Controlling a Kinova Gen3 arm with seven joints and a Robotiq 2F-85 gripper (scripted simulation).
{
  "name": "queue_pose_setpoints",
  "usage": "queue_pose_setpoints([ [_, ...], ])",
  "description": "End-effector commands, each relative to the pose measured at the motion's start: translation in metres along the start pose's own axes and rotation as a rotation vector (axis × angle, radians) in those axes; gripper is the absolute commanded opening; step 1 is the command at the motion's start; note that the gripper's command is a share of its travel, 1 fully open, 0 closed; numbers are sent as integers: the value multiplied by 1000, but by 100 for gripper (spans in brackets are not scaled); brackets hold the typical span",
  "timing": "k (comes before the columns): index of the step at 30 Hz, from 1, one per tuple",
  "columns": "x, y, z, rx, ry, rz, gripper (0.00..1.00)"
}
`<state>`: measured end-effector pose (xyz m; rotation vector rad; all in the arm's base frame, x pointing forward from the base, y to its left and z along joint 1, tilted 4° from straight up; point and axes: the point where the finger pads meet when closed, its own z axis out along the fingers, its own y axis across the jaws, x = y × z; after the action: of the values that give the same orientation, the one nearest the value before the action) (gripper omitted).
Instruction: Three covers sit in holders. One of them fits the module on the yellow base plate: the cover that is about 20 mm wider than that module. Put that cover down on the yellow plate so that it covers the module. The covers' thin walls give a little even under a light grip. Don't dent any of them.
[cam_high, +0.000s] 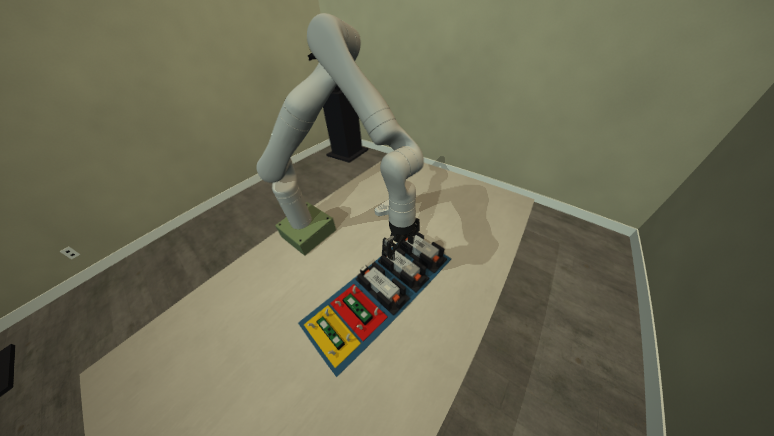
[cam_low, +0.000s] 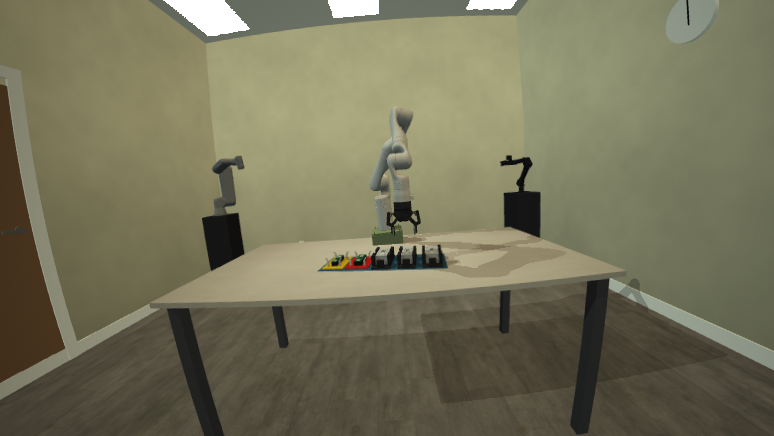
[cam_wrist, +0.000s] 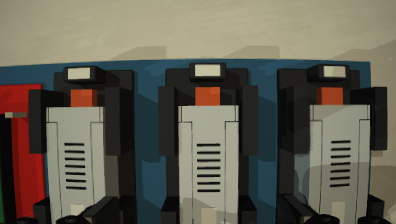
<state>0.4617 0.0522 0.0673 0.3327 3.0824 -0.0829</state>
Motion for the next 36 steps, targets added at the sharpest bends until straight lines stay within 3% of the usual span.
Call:
queue_pose_setpoints([
  [1, 0, 0, -1, -1, -1, 0, 100],
  [36, -1, 8, 5, -1, -1, 0, 100],
])
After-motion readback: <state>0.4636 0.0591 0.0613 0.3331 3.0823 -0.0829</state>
